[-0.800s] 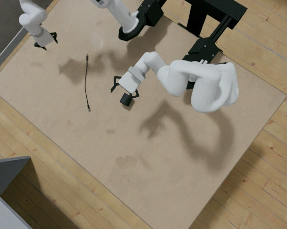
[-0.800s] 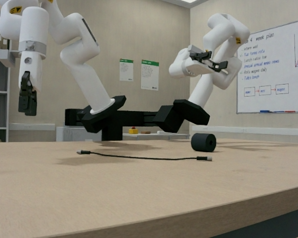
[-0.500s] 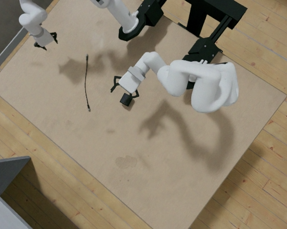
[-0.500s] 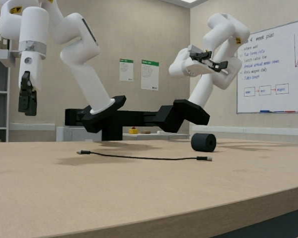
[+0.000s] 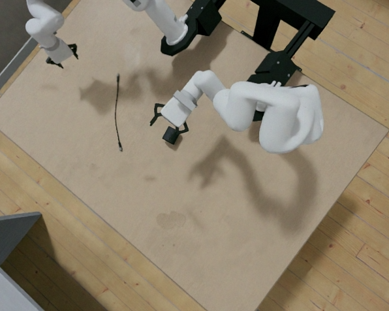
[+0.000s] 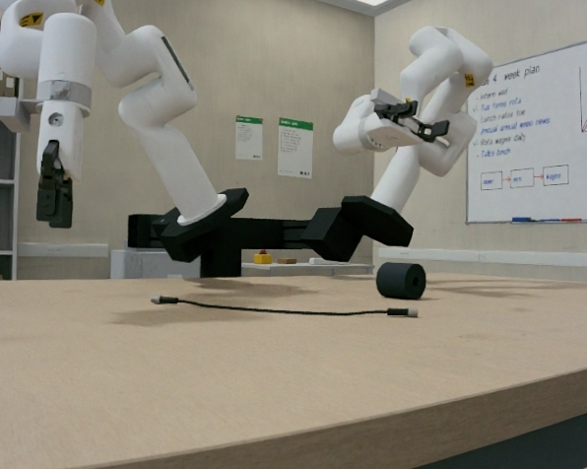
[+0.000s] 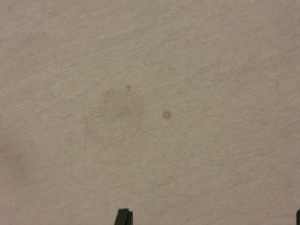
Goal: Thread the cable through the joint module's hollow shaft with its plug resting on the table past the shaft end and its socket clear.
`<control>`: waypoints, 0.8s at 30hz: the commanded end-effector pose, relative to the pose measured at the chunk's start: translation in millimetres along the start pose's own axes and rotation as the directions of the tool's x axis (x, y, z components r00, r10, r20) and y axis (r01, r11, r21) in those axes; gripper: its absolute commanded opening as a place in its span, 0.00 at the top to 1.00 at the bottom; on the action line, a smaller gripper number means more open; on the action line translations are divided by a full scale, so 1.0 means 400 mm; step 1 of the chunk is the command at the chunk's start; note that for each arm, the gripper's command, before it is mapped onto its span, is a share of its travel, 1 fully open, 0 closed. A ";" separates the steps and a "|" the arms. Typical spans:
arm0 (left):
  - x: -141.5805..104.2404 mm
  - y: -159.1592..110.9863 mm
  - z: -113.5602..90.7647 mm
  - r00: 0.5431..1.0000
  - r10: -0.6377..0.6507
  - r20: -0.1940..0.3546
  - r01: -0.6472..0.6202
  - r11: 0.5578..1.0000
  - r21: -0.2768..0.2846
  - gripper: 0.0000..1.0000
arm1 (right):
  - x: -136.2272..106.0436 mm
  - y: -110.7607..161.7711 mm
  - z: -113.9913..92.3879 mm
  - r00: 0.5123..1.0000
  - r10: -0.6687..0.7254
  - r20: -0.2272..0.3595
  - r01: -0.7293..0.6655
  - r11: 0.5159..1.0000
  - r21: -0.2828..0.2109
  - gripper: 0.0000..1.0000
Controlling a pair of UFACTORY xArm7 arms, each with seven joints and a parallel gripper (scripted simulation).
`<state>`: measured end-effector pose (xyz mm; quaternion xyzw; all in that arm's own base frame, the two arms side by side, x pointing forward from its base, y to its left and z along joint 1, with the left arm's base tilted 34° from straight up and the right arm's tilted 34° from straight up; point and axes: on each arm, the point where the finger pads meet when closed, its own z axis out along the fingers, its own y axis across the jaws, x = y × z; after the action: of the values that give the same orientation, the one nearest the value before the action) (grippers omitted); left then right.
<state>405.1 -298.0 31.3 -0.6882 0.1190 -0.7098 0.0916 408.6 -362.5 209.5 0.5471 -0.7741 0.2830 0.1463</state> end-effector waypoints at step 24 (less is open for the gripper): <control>0.004 -0.128 0.066 0.980 -0.199 0.011 0.194 0.966 0.172 0.00 | -0.030 -0.010 -0.035 0.995 -0.098 0.018 0.098 0.995 -0.003 0.00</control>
<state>426.8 -260.9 43.0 -0.6964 0.0219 -0.7121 0.0859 412.4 -350.4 212.0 0.5766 -0.7554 0.2710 0.1533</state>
